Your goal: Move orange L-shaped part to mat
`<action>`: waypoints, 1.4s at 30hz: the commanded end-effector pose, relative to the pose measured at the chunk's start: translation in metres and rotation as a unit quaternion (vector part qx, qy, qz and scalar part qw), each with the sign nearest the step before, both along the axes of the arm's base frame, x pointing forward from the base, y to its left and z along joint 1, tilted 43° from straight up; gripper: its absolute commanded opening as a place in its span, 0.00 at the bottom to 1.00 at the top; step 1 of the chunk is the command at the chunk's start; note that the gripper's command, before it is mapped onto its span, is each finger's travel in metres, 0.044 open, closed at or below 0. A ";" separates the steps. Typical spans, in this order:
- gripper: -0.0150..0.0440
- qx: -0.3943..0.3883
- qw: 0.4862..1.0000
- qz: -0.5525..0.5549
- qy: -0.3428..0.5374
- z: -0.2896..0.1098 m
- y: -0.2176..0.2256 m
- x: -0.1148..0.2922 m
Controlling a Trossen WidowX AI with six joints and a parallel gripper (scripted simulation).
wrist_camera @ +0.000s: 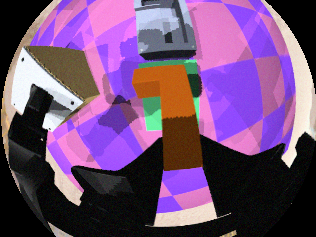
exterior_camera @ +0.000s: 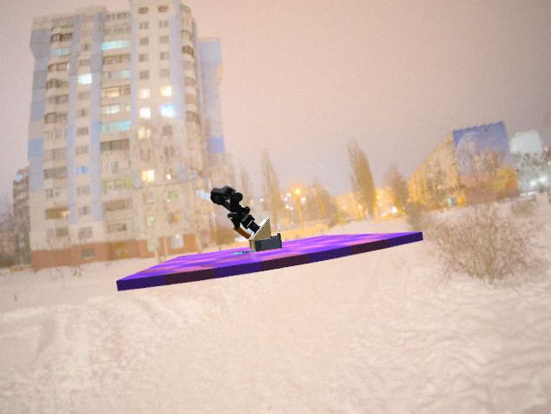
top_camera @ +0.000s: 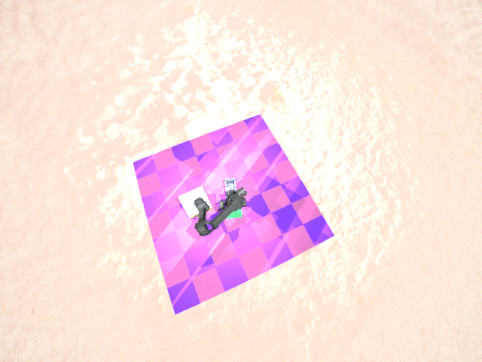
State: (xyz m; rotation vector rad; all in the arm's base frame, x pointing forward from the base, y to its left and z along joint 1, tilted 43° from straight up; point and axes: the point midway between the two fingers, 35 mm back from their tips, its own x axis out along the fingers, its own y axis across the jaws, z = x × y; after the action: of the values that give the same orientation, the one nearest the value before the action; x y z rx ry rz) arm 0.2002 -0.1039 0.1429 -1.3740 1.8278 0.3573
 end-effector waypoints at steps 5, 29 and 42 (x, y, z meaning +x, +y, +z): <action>0.25 -0.002 1.000 0.002 -0.001 -0.009 -0.009 -0.002; 0.25 -0.003 1.000 0.002 -0.001 -0.035 -0.035 -0.005; 0.25 -0.004 1.000 0.002 -0.001 -0.050 -0.049 -0.007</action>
State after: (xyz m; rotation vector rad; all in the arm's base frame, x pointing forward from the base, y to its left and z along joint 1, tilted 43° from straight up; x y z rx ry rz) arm 0.1946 -0.1488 0.0982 -1.3786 1.8217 0.3429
